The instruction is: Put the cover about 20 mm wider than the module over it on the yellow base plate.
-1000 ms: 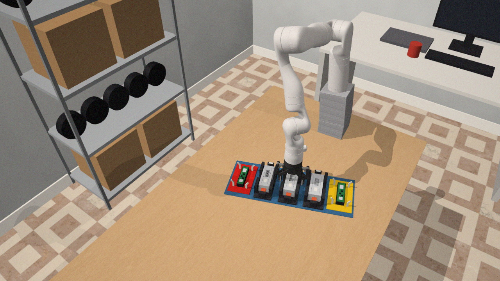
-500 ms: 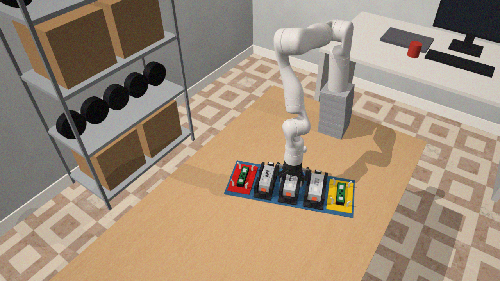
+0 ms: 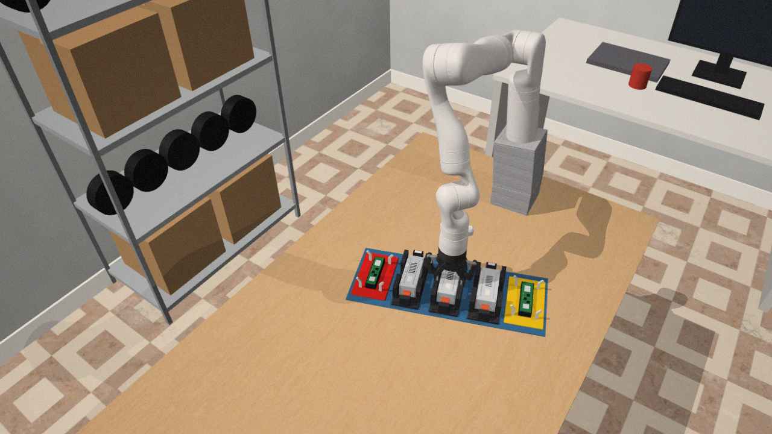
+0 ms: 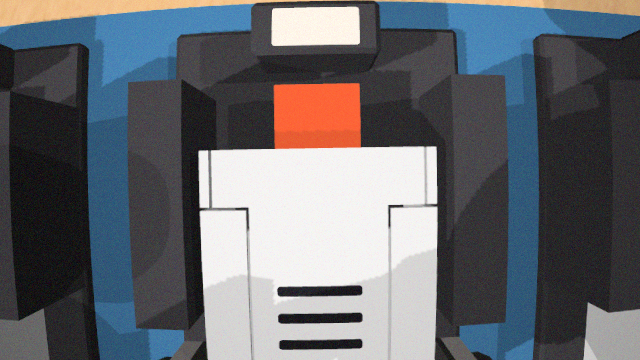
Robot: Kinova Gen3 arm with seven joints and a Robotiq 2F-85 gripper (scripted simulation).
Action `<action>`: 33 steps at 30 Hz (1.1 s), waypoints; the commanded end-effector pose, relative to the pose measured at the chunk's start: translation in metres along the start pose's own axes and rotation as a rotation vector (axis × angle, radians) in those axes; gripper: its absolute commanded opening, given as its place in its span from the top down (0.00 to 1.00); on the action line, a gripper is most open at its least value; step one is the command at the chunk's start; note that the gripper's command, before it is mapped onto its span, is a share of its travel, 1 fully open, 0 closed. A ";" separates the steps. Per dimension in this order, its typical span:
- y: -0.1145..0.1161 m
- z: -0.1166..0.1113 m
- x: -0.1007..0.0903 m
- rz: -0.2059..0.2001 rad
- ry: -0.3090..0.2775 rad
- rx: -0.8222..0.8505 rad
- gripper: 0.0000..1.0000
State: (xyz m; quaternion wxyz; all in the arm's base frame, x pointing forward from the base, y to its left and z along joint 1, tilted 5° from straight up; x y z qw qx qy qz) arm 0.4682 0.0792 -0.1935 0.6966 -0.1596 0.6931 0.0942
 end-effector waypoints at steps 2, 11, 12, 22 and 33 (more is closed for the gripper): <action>0.000 0.001 -0.001 0.000 -0.002 0.000 0.30; 0.000 0.001 -0.001 0.000 -0.002 0.000 0.30; 0.000 0.001 -0.001 0.000 -0.002 0.000 0.30; 0.000 0.001 -0.001 0.000 -0.002 0.000 1.00; 0.000 0.001 -0.001 0.000 -0.002 0.000 1.00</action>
Point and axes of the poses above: the point where the finger pads meet when closed, its own x axis out along the fingers, its own y axis across the jaws, z = x × y, the point moved 2 cm from there along -x, back along the fingers, and after that the axes turned 8 degrees about x, right-handed, at the moved point
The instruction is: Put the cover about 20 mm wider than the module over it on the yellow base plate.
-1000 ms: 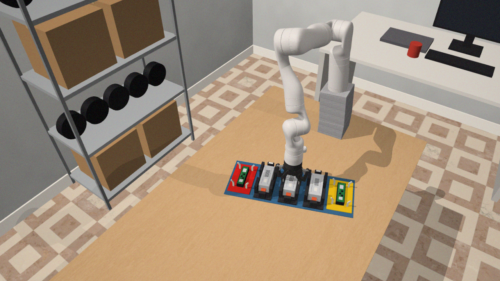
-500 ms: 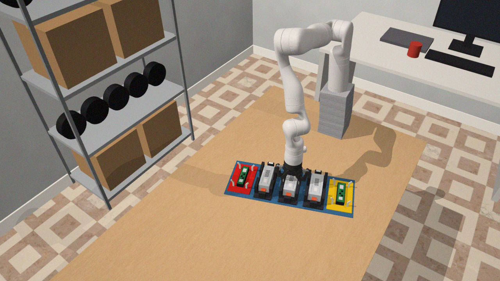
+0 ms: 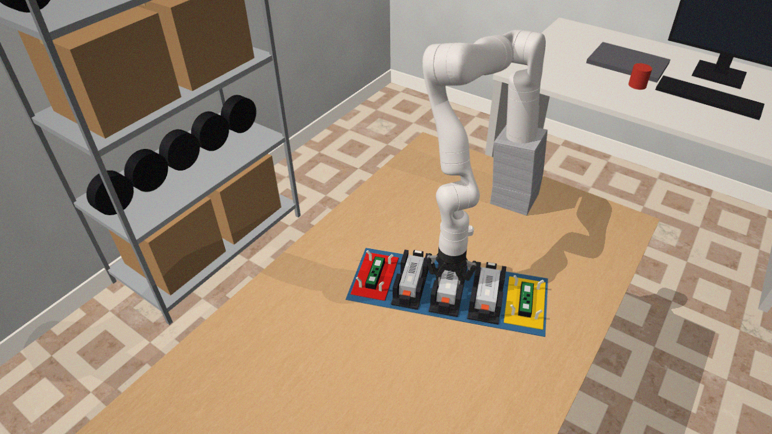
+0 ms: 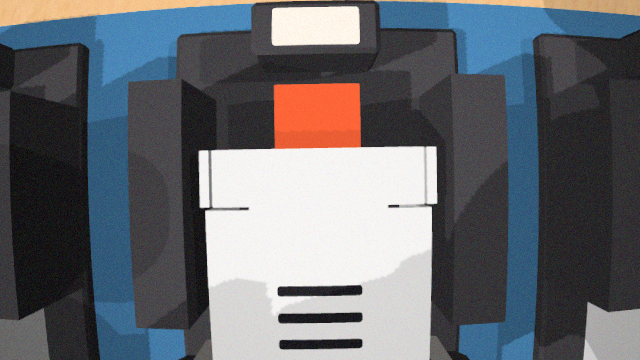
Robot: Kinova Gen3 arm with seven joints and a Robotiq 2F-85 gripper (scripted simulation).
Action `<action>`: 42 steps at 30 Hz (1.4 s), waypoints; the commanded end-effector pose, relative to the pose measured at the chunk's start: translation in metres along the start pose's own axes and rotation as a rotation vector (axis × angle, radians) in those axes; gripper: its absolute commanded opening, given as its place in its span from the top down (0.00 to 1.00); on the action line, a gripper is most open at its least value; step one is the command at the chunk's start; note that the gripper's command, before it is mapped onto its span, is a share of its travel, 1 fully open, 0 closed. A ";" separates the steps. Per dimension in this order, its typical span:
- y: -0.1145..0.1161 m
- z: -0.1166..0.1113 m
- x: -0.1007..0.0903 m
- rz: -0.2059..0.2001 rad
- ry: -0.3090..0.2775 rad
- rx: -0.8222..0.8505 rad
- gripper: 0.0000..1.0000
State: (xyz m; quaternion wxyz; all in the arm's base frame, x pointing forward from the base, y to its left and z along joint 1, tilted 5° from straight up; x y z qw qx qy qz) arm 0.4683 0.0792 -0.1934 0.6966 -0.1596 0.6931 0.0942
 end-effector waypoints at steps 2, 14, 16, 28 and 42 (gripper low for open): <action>0.000 0.001 -0.001 0.000 -0.002 0.000 1.00; 0.000 0.001 -0.001 0.000 -0.002 0.000 1.00; 0.000 0.001 -0.001 0.000 -0.002 0.000 1.00; 0.000 0.001 -0.001 0.000 -0.002 0.000 1.00; 0.000 0.001 -0.001 0.000 -0.002 0.000 0.00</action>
Point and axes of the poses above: the point where the finger pads meet when closed, its own x axis out along the fingers, its own y axis across the jaws, z = x × y, the point moved 2 cm from there along -x, back along the fingers, and after that the axes turned 8 degrees about x, right-handed, at the moved point
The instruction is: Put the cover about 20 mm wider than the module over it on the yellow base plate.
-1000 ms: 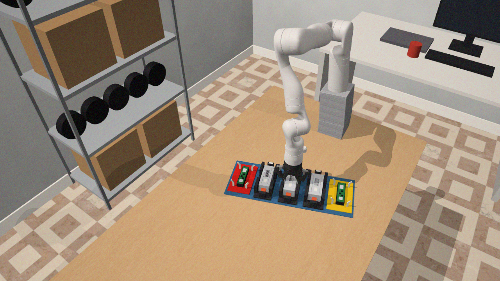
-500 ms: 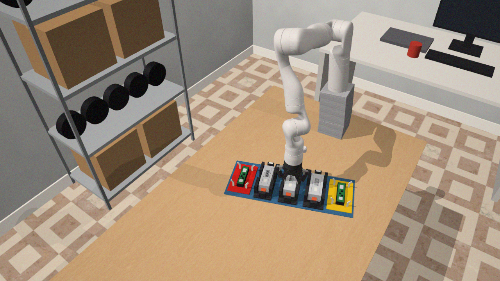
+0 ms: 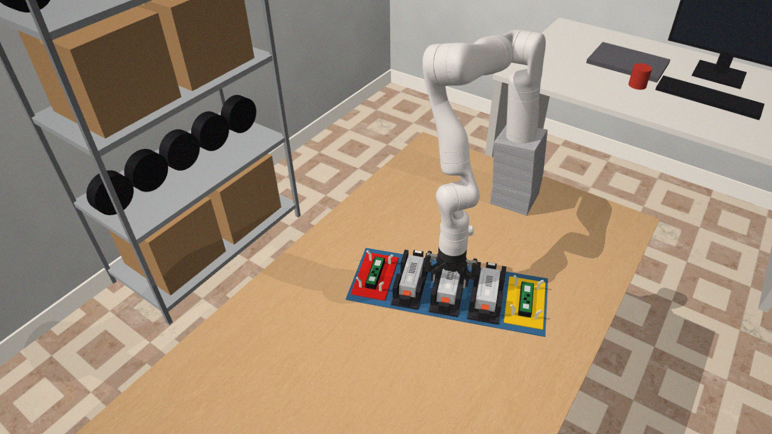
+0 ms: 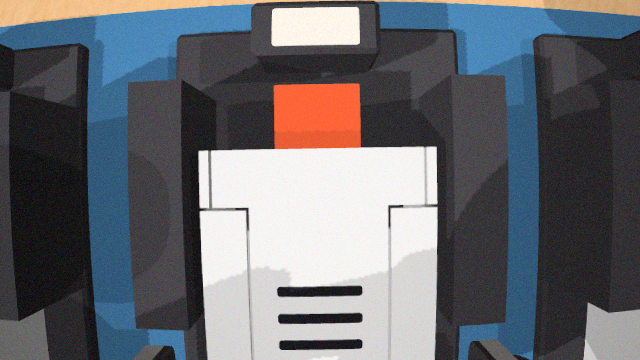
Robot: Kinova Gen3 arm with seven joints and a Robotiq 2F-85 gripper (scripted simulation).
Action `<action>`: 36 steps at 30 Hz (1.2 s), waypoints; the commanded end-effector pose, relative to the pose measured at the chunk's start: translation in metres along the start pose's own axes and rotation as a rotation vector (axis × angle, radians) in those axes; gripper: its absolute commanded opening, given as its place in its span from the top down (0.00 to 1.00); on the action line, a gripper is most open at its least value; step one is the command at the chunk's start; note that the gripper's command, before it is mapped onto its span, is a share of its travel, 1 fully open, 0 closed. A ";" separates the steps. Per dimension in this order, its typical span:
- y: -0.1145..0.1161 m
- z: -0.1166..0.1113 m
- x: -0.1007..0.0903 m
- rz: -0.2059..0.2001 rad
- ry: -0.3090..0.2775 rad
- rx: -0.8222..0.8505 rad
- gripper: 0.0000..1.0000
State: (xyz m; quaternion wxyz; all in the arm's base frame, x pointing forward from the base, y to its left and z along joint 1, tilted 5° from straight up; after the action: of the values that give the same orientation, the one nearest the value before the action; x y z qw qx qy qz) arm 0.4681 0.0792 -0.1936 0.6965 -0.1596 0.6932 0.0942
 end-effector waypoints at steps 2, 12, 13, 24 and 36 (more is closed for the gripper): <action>0.000 0.001 -0.001 0.000 -0.002 0.000 0.00; 0.000 0.001 -0.001 0.000 -0.002 0.000 0.00; 0.000 0.001 -0.001 0.000 -0.002 0.000 0.00; 0.000 0.001 -0.001 0.000 -0.002 0.000 0.00; 0.000 0.001 -0.061 0.000 -0.002 0.000 0.00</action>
State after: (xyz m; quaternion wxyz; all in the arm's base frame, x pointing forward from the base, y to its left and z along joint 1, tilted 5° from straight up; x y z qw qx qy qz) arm 0.4672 0.0834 -0.1468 0.6967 -0.1599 0.6929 0.0942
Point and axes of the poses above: the point where the finger pads meet when closed, its own x axis out along the fingers, its own y axis across the jaws, z = x × y, the point moved 2 cm from there along -x, back along the fingers, and after that the axes turned 8 degrees about x, right-handed, at the moved point
